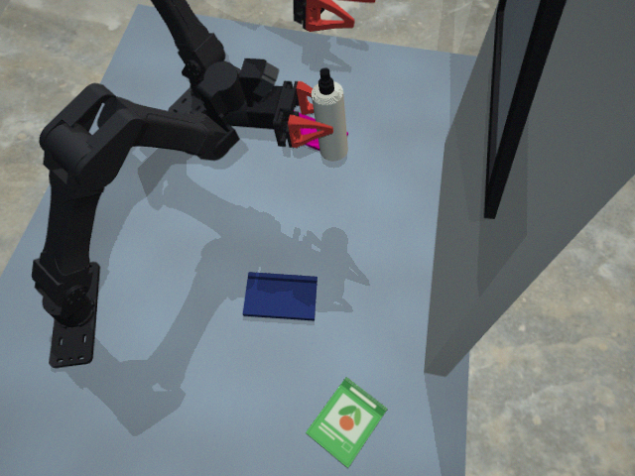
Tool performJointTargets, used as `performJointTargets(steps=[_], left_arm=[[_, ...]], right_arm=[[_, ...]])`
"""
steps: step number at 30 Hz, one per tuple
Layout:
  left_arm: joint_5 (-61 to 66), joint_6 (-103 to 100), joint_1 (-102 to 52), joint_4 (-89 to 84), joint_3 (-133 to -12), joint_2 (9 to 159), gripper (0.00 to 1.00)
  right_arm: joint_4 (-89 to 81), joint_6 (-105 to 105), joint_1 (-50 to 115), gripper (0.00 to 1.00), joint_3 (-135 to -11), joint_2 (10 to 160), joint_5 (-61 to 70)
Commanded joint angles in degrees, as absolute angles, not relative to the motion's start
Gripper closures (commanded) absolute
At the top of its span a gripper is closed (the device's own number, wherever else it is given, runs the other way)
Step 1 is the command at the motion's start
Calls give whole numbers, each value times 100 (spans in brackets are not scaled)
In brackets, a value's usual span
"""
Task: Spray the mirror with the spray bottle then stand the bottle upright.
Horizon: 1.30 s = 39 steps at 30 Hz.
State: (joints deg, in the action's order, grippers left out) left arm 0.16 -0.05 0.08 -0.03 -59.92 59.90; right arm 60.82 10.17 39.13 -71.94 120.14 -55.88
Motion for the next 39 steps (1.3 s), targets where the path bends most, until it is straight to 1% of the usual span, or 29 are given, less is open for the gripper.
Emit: performJointTargets(steps=[1,11,15,22,27,33,39], left_arm=[[-22,37,4,32,-6195,6050,33],[-22,37,4,32,-6195,6050,33],[-22,37,4,32,-6195,6050,33],[-22,37,4,32,-6195,6050,33],[-22,37,4,32,-6195,6050,33],[-22,37,4,32,-6195,6050,33],[-22,37,4,32,-6195,6050,33]], right_arm=[[6291,1326,3832,100,-7421,11650,-5402],[6311,1998,3698,100,-7534,10921,-5088],[6161,2061,3699,100,-7602,10918,-5034],[6349,2544,3588,100,-7641,10318,-4840],[5967,2567,3555,100,-7648,10372,-4784],[6270,2446,3553,100,-7719,10151,-4818],[5953,2477,3611,100,-7759,10141,-4824]])
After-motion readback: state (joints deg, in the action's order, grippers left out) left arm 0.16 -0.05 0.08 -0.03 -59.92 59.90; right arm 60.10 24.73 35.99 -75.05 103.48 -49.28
